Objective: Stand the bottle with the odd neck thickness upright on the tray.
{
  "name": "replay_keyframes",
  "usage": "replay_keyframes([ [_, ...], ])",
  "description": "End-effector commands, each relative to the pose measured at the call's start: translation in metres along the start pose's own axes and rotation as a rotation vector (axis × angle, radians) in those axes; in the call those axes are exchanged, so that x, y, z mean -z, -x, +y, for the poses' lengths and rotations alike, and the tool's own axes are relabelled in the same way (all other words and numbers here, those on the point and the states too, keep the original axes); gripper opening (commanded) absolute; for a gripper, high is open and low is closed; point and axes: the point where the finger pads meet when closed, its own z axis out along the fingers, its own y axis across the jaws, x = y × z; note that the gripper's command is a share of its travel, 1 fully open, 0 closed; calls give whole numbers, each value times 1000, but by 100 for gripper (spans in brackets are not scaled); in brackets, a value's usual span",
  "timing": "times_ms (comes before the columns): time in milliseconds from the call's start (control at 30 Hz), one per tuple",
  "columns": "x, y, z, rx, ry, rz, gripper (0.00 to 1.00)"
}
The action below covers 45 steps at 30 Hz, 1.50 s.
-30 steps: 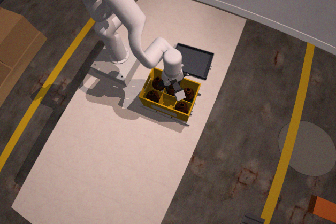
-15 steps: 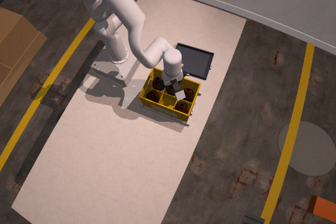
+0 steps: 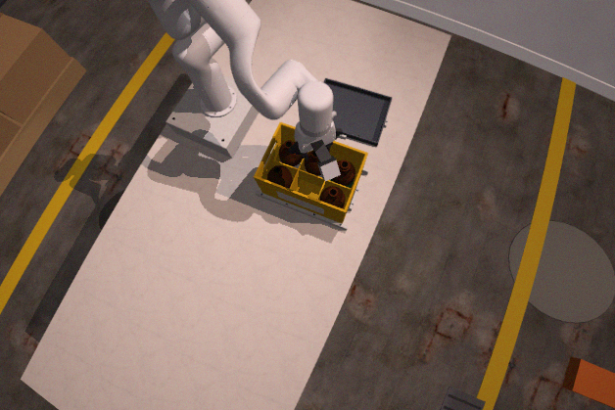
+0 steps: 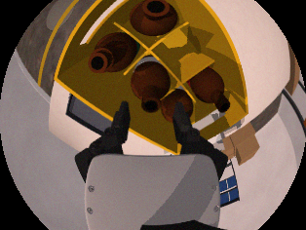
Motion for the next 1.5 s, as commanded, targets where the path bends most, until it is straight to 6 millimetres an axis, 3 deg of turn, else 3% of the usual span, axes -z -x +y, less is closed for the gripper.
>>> replay_keyframes([
  [0,14,-1,0,0,-2,3,65],
  [500,50,-1,0,0,-2,3,65],
  [867,55,-1,0,0,-2,3,65],
  [900,55,-1,0,0,-2,3,0],
  [1467,55,-1,0,0,-2,3,0],
])
